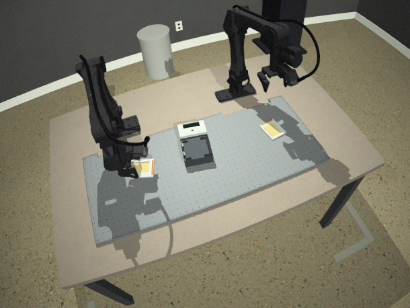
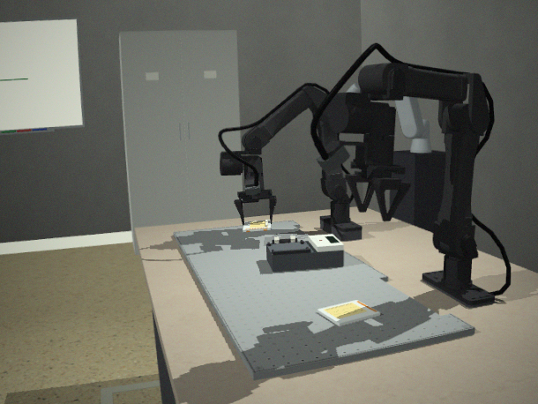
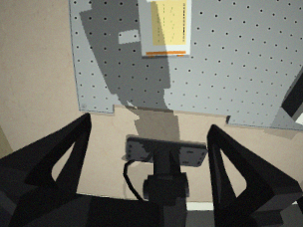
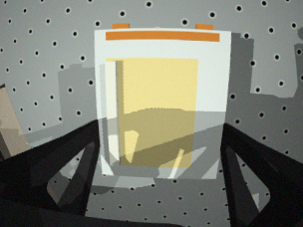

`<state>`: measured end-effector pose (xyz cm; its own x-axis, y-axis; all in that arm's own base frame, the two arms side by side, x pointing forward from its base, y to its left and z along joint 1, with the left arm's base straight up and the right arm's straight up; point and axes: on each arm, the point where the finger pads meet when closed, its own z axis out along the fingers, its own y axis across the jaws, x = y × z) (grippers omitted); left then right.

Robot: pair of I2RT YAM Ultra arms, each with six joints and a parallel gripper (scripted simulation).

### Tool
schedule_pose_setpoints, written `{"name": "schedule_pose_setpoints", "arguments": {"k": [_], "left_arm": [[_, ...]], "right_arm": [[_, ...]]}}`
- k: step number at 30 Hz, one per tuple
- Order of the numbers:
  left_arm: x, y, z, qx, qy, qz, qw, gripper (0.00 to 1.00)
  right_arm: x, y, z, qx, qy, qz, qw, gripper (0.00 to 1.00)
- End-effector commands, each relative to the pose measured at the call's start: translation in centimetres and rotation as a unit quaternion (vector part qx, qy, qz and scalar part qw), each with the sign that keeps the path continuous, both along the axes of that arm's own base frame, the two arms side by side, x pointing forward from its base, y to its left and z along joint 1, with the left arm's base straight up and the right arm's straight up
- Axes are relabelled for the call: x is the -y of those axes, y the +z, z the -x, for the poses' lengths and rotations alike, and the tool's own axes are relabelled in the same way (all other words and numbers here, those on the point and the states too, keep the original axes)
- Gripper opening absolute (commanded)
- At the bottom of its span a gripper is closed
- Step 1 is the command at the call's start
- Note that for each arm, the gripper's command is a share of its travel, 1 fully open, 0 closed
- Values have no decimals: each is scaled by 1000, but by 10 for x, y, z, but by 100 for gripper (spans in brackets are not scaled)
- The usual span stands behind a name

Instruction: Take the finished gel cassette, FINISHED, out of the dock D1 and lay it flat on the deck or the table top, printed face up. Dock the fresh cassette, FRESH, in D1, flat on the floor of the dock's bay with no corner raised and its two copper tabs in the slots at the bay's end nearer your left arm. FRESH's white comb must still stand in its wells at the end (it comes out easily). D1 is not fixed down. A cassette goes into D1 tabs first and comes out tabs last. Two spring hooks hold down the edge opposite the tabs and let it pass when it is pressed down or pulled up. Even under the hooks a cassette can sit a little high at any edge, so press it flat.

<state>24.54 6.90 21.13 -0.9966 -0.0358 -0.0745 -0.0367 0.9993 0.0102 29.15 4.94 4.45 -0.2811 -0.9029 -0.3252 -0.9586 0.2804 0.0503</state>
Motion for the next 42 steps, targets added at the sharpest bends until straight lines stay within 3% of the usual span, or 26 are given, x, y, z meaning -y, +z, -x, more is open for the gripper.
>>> {"name": "schedule_pose_setpoints", "arguments": {"k": [1, 18, 30, 42], "left_arm": [[-4, 15, -1, -9, 3, 1, 1000, 100], [-4, 15, -1, -9, 3, 1, 1000, 100], [-4, 15, -1, -9, 3, 1, 1000, 100], [-4, 15, -1, -9, 3, 1, 1000, 100]], "right_arm": [[-1, 21, -11, 43, 4, -2, 999, 0], [-2, 38, -19, 53, 4, -3, 999, 0], [30, 74, -10, -7, -147, 29, 989, 0], [66, 117, 11, -64, -329, 65, 940, 0]]}}
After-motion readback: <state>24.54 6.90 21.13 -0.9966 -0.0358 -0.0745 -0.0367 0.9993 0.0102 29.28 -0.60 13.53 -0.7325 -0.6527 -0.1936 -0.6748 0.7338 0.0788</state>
